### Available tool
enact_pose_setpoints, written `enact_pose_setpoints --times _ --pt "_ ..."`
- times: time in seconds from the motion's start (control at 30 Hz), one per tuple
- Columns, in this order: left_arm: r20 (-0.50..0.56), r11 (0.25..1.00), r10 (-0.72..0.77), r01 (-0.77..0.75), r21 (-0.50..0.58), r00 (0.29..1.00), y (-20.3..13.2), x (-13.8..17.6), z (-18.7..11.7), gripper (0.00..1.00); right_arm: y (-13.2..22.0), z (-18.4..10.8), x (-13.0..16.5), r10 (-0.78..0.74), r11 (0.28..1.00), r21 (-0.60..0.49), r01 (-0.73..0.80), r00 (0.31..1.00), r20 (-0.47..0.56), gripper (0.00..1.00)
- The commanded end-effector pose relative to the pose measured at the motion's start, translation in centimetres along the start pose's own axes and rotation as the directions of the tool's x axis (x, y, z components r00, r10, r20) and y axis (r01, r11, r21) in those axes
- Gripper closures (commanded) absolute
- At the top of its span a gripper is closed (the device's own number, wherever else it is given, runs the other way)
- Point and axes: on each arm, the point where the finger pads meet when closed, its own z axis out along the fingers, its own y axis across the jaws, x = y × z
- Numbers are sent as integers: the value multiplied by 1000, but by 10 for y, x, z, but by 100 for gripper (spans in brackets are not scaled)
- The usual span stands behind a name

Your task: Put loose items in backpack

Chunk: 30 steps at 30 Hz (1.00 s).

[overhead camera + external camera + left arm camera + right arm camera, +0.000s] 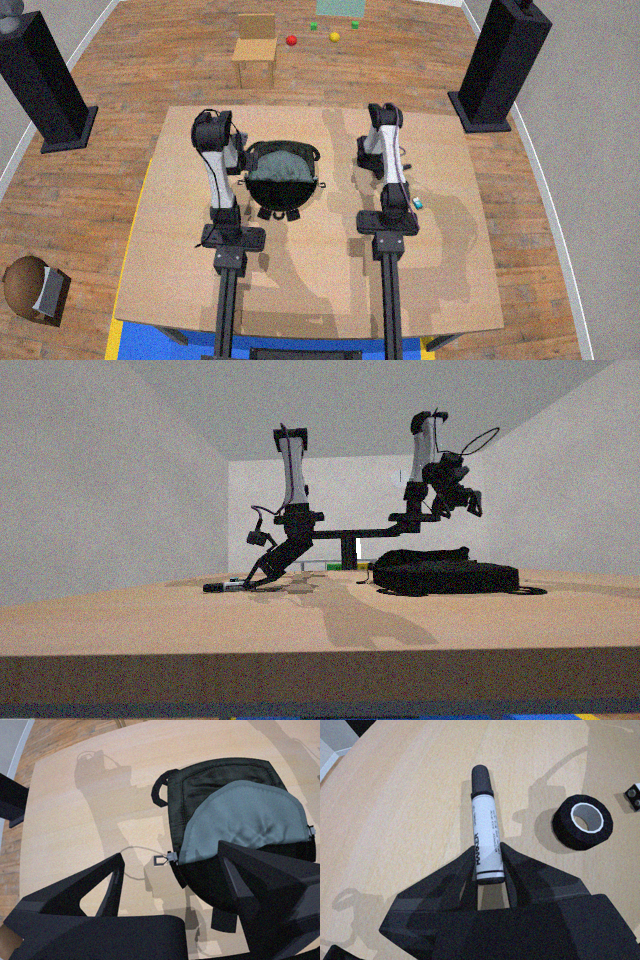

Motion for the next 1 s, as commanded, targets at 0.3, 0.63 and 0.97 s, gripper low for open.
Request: enact_pose_setpoints --times 0.3,0.63,0.97 --pt "25 1000 6 -6 9 1000 0 -8 -2 10 12 -28 -34 22 1000 -18 -22 1000 12 85" --pt "25 1000 6 -6 9 1000 0 -8 -2 10 10 -53 -66 20 1000 -16 -20 1000 13 85" --pt "25 1000 6 -6 9 1000 0 -8 -2 10 12 -78 -98 29 999 -22 -28 1000 9 85"
